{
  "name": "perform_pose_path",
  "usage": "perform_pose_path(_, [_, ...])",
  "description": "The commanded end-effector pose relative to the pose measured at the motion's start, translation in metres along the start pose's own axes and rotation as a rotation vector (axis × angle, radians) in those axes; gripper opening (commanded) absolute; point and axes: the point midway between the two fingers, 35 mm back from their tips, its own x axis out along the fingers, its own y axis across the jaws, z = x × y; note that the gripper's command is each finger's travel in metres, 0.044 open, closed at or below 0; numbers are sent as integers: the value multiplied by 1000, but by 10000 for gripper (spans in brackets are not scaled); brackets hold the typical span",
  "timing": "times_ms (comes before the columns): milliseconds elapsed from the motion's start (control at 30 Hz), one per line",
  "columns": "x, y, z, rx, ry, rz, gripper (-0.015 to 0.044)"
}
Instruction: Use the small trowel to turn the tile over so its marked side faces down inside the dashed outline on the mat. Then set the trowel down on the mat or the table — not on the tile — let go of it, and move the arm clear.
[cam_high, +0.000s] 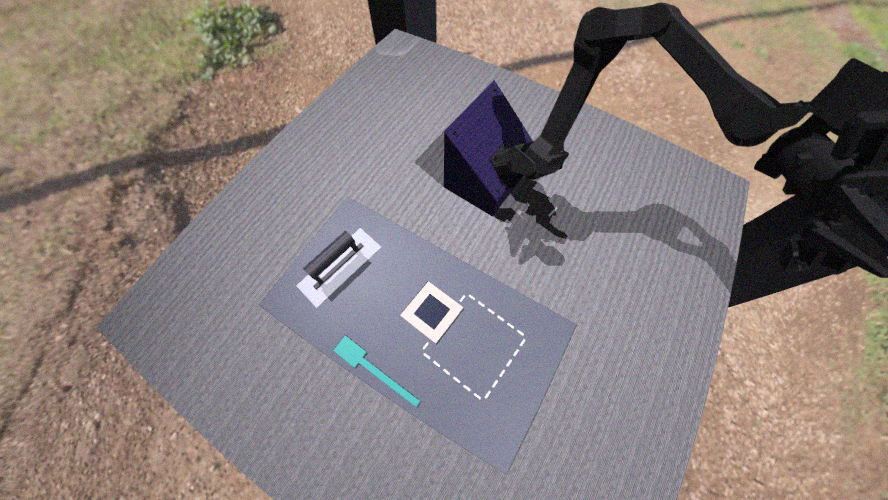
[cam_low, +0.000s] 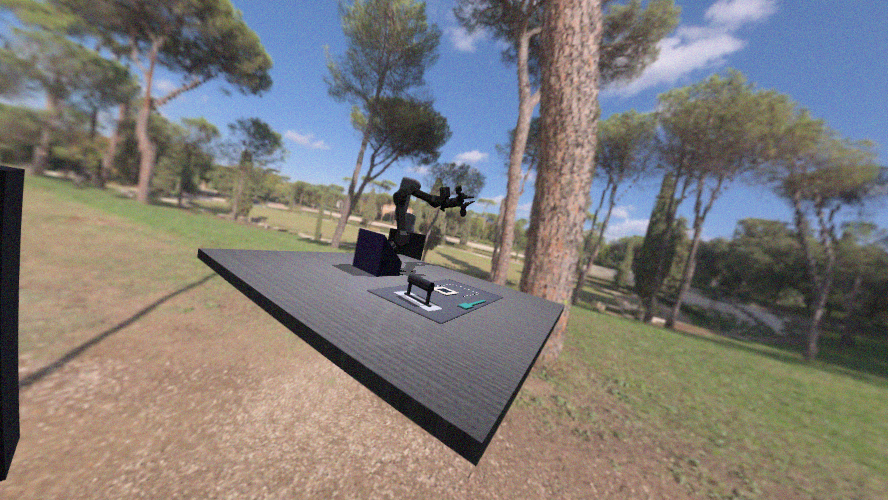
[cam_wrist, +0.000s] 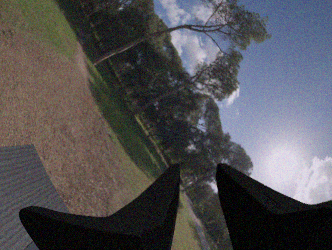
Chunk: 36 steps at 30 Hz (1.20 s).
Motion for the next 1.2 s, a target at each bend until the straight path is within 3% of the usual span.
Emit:
perform_pose_path(0, [0, 0, 0, 0, 0, 0, 100])
perform_pose_path(67, [0, 0, 0, 0, 0, 0, 100])
perform_pose_path(200, [0, 0, 0, 0, 0, 0, 0])
perform_pose_path(633, [0, 0, 0, 0, 0, 0, 0])
perform_pose_path(767, [0, 0, 0, 0, 0, 0, 100])
perform_pose_path(1167, [0, 0, 0, 0, 0, 0, 100])
